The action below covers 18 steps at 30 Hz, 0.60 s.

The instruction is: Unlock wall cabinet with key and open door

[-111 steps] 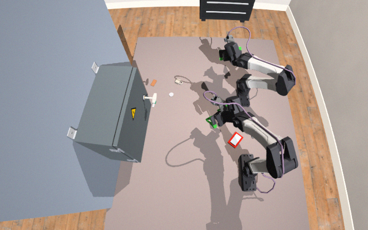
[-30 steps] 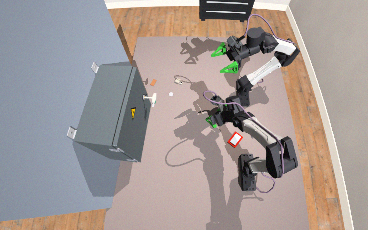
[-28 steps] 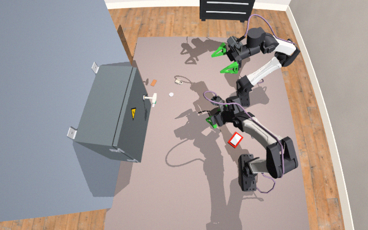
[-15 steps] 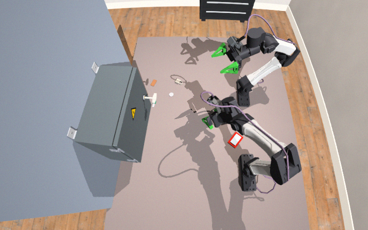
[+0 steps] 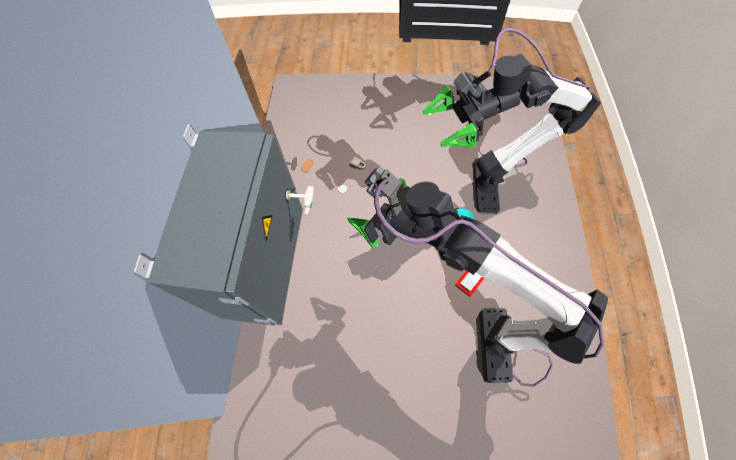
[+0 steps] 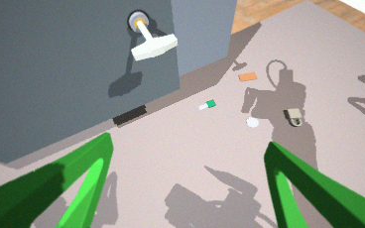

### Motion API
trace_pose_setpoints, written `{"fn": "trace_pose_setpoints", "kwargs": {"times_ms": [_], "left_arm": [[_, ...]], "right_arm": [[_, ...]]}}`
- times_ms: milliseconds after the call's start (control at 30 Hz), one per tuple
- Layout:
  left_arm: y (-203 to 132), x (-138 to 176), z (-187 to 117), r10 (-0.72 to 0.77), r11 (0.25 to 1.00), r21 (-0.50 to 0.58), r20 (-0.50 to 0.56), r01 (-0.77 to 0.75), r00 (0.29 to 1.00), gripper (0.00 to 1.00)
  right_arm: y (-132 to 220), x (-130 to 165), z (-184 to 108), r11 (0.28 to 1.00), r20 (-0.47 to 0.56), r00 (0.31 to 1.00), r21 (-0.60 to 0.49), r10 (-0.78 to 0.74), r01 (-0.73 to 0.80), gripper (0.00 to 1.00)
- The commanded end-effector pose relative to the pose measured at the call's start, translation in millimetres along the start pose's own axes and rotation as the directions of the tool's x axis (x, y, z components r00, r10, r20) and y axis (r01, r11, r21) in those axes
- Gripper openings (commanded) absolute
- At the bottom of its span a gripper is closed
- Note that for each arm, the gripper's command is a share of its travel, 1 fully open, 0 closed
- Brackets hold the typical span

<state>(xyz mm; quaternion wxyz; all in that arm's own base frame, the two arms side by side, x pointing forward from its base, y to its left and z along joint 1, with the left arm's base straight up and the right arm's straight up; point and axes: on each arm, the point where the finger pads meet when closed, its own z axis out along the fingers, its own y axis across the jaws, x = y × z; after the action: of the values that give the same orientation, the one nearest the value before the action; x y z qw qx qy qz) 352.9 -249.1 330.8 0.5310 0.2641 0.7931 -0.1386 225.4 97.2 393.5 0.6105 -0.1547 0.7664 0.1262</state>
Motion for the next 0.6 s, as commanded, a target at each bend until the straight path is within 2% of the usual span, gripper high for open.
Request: {"fn": "trace_pose_setpoints", "kwargs": {"times_ms": [0, 100, 167, 333, 567], "left_arm": [[6, -26, 0, -0.013, 0.999, 0.05, 0.0, 0.013, 1.0, 1.0], [18, -46, 0, -0.035, 0.999, 0.037, 0.032, 0.034, 0.999, 1.0], [18, -46, 0, -0.035, 0.999, 0.037, 0.032, 0.034, 0.999, 1.0], [32, -69, 0, -0.055, 0.998, 0.022, 0.071, 0.053, 0.996, 1.0], [37, -76, 0, -0.053, 0.999, 0.007, 0.084, 0.053, 0.995, 1.0]], "right_arm": [[2, -10, 0, 1.0, 0.034, 0.999, -0.012, -0.007, 0.007, 1.0], [2, -10, 0, 1.0, 0.034, 0.999, -0.012, -0.007, 0.007, 1.0], [2, -10, 0, 1.0, 0.034, 0.999, -0.012, -0.007, 0.007, 1.0], [2, -10, 0, 1.0, 0.034, 0.999, -0.012, -0.007, 0.007, 1.0], [2, -10, 0, 1.0, 0.034, 0.999, -0.012, -0.007, 0.007, 1.0]]}}
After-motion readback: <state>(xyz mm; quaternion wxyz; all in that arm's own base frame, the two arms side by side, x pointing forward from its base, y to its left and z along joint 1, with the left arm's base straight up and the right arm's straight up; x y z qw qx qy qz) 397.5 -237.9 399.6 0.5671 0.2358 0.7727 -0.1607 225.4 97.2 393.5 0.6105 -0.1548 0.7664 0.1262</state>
